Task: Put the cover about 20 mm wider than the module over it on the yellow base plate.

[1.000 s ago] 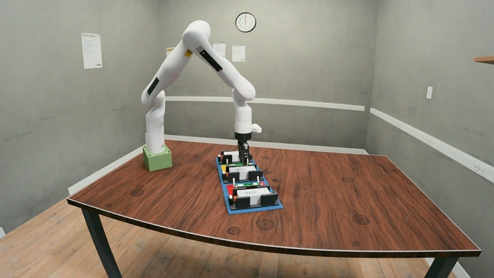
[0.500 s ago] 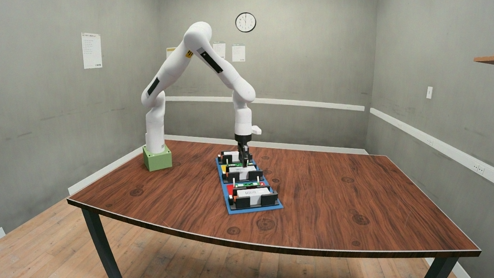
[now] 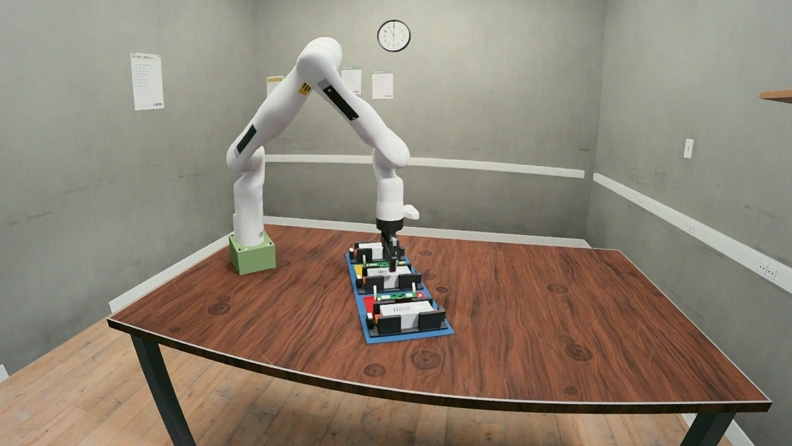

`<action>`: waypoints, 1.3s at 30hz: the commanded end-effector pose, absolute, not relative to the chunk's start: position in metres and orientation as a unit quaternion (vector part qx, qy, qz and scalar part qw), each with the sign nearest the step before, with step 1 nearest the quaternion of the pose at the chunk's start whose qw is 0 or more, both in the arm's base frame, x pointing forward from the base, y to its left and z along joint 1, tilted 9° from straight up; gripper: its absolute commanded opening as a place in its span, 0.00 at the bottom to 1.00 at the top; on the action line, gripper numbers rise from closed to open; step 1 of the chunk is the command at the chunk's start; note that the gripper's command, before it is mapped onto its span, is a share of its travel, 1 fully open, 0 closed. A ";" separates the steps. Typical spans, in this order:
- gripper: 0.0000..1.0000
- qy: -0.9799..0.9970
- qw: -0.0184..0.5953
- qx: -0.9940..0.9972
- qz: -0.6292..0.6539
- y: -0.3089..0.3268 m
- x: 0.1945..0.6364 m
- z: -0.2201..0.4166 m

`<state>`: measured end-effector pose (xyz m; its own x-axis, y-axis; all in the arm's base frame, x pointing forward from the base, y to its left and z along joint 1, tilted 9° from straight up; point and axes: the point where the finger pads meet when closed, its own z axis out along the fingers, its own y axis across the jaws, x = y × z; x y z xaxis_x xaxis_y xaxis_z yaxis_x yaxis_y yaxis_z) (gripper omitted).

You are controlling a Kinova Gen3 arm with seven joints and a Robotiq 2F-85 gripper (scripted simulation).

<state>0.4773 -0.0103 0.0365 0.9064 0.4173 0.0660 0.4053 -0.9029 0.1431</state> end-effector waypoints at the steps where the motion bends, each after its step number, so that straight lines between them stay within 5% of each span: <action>1: 1.00 0.211 0.063 0.974 0.048 -0.010 0.478 0.037; 39: 1.00 0.211 0.063 0.974 0.048 -0.013 0.481 0.014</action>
